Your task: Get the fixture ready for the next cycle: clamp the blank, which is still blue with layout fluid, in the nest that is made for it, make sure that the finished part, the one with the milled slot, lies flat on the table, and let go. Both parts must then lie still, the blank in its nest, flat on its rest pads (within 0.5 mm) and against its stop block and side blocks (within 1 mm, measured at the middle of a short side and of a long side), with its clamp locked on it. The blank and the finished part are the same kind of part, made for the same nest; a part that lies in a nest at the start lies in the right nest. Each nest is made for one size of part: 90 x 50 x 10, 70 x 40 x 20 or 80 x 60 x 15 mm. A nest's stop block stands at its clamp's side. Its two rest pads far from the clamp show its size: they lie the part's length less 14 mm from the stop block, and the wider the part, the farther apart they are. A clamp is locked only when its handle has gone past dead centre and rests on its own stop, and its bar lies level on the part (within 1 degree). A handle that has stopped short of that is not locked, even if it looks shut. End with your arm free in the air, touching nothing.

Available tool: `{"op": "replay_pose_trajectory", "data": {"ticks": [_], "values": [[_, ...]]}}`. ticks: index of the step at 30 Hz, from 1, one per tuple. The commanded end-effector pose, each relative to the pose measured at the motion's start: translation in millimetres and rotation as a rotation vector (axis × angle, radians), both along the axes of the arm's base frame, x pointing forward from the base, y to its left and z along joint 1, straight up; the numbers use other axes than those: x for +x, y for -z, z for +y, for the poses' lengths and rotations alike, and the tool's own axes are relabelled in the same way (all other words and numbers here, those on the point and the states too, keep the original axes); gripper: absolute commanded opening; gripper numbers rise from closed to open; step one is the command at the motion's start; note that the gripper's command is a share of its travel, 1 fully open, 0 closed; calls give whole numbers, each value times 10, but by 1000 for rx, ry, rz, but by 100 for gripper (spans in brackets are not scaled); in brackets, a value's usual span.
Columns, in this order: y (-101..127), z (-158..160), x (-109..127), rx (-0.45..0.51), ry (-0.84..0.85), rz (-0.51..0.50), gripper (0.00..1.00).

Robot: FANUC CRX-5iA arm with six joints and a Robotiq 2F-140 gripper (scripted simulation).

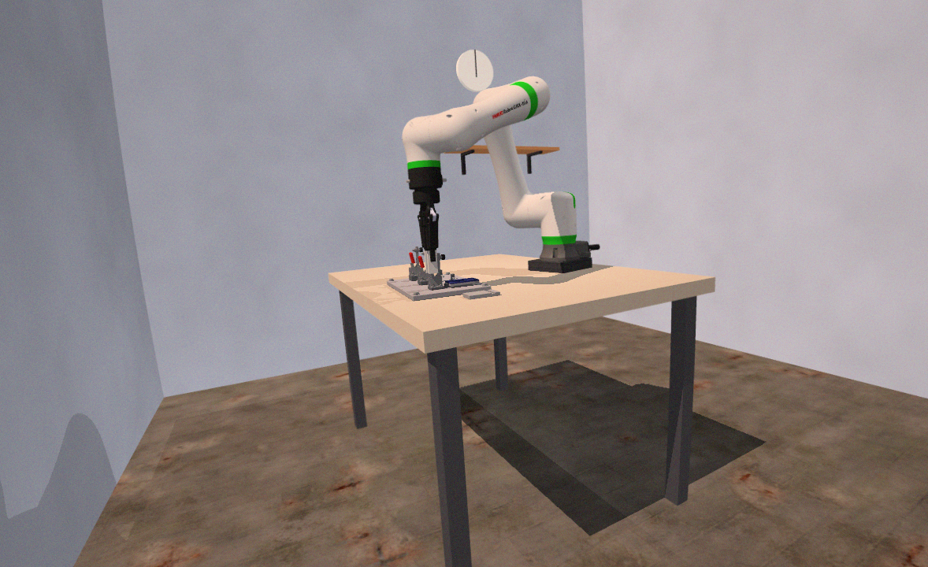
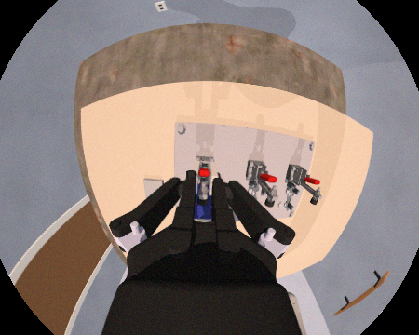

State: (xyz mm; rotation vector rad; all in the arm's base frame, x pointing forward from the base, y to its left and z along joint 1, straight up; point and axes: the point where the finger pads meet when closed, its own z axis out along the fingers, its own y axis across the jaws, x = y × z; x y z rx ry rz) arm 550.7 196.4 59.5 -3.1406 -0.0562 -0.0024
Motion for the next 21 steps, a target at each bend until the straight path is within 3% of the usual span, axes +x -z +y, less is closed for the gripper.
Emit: {"op": "replay_pose_trajectory", "data": {"ticks": [1,21], "values": [[-1,0,2,0,0,0,0],[-2,1,28,0,0,0,0]]}}
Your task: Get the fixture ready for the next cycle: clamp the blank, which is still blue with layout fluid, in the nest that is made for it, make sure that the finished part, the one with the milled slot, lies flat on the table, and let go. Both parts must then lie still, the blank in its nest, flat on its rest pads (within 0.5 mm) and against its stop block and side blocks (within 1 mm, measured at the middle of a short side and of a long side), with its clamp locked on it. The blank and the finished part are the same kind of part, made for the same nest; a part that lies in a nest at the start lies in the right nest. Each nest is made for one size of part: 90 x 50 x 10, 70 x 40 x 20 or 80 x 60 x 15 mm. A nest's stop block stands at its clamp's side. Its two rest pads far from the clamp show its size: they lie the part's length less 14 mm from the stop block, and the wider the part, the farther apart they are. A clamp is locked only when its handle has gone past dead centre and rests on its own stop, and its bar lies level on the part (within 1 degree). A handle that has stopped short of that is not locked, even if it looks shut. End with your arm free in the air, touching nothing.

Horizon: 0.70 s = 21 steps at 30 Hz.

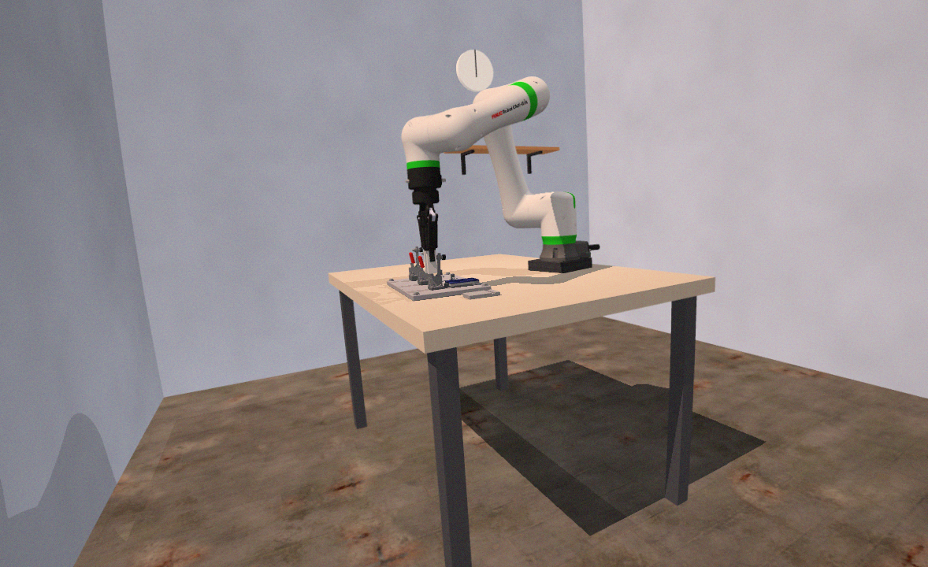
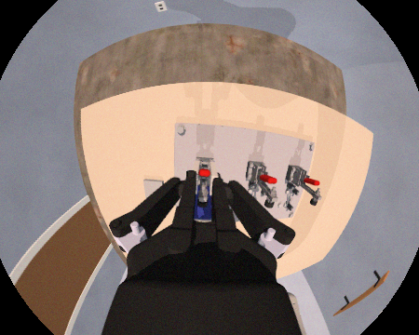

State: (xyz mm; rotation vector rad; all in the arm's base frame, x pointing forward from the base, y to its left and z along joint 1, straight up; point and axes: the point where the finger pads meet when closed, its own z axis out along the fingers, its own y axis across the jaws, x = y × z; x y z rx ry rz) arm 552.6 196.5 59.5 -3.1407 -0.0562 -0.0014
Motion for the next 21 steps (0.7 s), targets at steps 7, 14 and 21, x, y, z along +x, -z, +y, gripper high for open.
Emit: {"op": "replay_pose_trajectory", "data": {"ticks": [7,14,21], "values": [[-2,2,34,0,0,-1,0],[-1,2,58,0,0,-1,0],[5,4,100,0,0,-1,0]]}}
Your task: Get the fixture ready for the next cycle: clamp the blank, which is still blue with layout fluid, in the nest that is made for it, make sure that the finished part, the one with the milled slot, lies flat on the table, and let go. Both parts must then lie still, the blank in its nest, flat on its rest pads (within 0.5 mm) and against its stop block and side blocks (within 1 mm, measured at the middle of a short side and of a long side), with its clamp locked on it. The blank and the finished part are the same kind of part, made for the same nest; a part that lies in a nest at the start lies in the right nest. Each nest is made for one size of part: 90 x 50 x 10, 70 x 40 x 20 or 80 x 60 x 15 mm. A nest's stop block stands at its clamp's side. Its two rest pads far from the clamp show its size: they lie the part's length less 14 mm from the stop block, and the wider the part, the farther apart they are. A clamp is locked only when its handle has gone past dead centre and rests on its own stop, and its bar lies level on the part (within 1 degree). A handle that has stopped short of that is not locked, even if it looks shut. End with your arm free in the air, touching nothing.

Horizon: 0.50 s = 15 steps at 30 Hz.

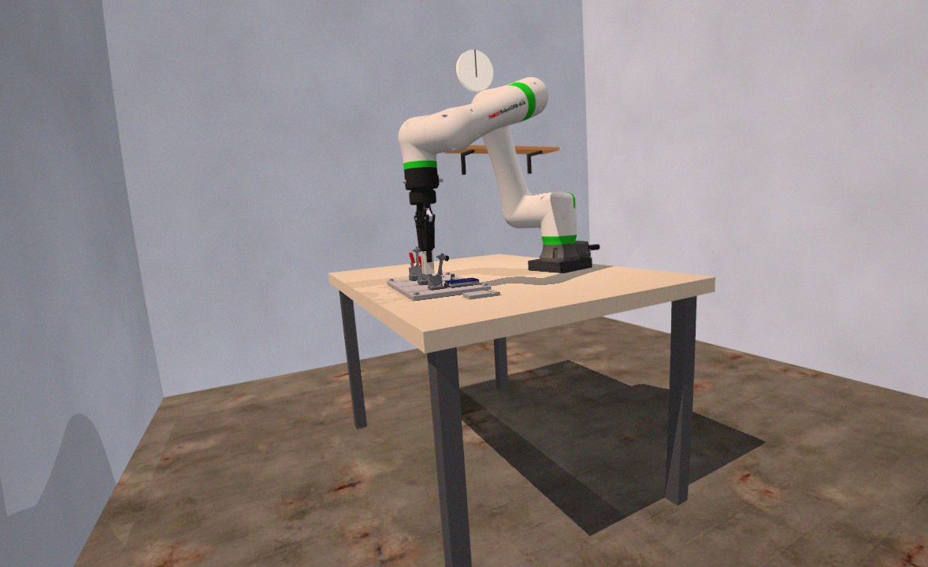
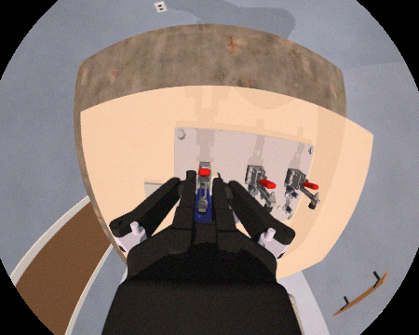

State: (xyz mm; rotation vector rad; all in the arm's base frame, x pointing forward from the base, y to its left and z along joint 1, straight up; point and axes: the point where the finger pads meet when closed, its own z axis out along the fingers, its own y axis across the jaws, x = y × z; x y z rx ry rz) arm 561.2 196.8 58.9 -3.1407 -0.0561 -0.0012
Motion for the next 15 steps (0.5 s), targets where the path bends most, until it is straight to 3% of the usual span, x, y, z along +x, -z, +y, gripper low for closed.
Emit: {"op": "replay_pose_trajectory", "data": {"ticks": [1,15], "values": [[-1,1,21,0,0,-1,0],[26,4,112,0,0,-1,0]]}}
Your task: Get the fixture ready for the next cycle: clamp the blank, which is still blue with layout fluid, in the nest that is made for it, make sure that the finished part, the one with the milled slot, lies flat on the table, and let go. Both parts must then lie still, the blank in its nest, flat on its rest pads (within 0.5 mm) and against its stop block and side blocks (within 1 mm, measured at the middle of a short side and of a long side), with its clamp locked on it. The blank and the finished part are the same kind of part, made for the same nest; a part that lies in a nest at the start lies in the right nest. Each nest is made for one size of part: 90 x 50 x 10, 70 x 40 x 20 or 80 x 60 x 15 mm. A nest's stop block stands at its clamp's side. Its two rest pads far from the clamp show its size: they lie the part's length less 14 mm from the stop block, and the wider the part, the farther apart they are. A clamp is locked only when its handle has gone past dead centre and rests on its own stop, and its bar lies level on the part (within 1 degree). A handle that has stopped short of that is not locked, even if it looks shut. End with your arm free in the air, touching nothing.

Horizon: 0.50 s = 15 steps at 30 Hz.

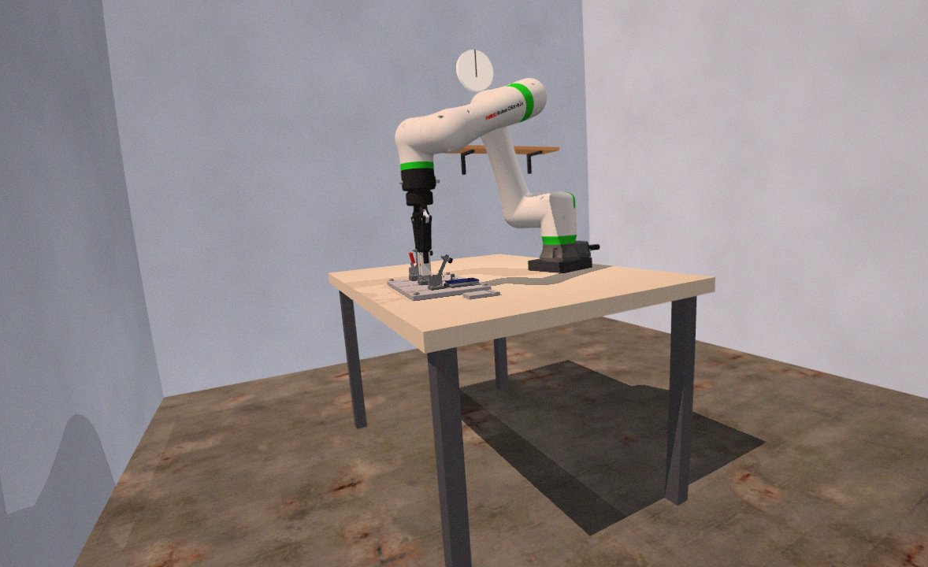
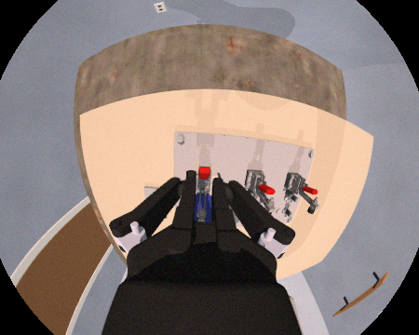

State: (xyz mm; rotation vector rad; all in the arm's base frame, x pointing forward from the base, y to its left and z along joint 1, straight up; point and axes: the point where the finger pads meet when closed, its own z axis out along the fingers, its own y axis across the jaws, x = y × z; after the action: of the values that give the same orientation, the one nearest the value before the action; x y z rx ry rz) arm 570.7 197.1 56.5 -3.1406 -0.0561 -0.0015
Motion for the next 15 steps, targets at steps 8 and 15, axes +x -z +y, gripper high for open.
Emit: {"op": "replay_pose_trajectory", "data": {"ticks": [8,15], "values": [[34,3,78,0,0,-1,0],[58,5,115,0,0,-1,0]]}}
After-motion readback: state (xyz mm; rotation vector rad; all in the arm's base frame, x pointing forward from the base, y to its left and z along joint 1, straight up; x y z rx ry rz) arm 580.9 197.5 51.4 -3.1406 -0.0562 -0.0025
